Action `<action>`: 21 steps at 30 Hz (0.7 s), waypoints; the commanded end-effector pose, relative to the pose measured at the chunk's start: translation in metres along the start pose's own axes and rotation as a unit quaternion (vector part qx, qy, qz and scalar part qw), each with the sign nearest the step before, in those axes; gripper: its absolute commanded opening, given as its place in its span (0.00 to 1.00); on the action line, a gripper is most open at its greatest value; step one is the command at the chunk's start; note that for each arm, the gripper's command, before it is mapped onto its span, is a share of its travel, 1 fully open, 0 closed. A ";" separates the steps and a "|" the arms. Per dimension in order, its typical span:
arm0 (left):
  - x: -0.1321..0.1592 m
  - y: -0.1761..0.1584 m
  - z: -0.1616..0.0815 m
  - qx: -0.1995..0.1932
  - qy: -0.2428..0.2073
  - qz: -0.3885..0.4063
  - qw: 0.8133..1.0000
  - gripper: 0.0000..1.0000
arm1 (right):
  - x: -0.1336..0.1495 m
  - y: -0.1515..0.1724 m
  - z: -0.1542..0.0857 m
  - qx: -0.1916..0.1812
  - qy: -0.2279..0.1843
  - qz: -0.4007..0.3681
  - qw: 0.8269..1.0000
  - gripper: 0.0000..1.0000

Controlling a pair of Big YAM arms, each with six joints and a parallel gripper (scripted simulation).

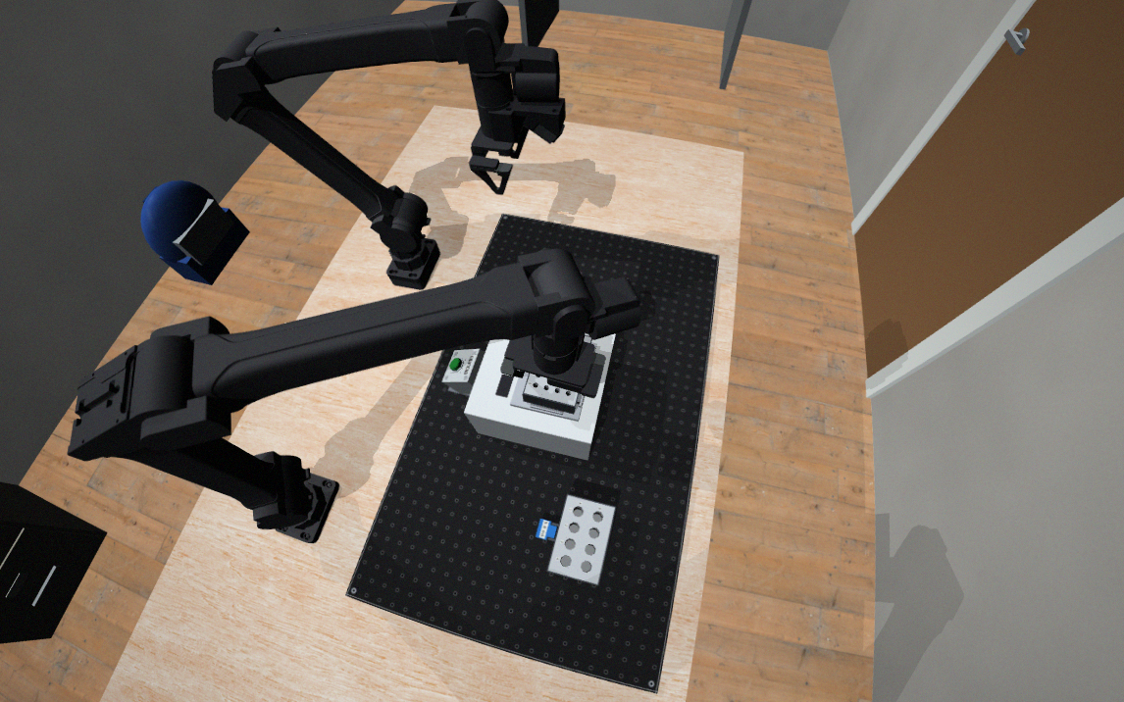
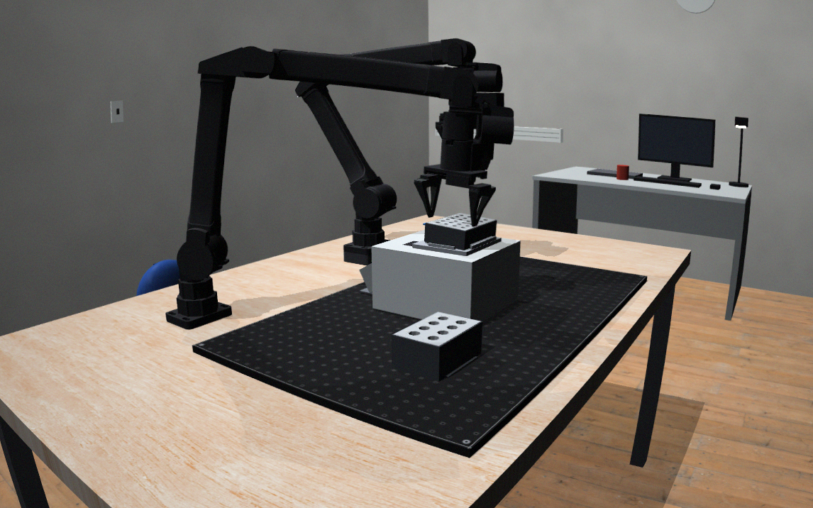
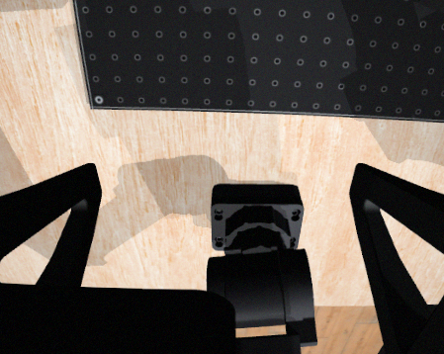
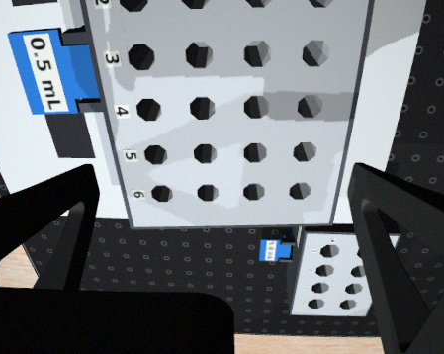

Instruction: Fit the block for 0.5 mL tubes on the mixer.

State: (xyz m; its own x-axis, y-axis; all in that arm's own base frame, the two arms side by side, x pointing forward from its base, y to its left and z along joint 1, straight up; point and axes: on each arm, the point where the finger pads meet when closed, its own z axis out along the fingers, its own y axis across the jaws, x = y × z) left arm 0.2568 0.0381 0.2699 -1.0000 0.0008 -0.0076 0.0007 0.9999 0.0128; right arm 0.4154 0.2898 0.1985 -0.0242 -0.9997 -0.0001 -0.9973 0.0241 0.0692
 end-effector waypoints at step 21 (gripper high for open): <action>0.002 0.003 0.002 0.000 0.005 -0.009 1.000 1.00 | -0.008 -0.006 -0.010 0.006 -0.008 0.001 1.000 1.00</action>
State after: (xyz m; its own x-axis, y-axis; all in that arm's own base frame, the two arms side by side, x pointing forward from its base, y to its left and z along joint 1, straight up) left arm 0.2568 0.0381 0.2699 -1.0000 0.0008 -0.0076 0.0007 0.9999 0.0128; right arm 0.4178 0.2918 0.1989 -0.0208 -0.9998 0.0081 -0.9963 0.0214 0.0833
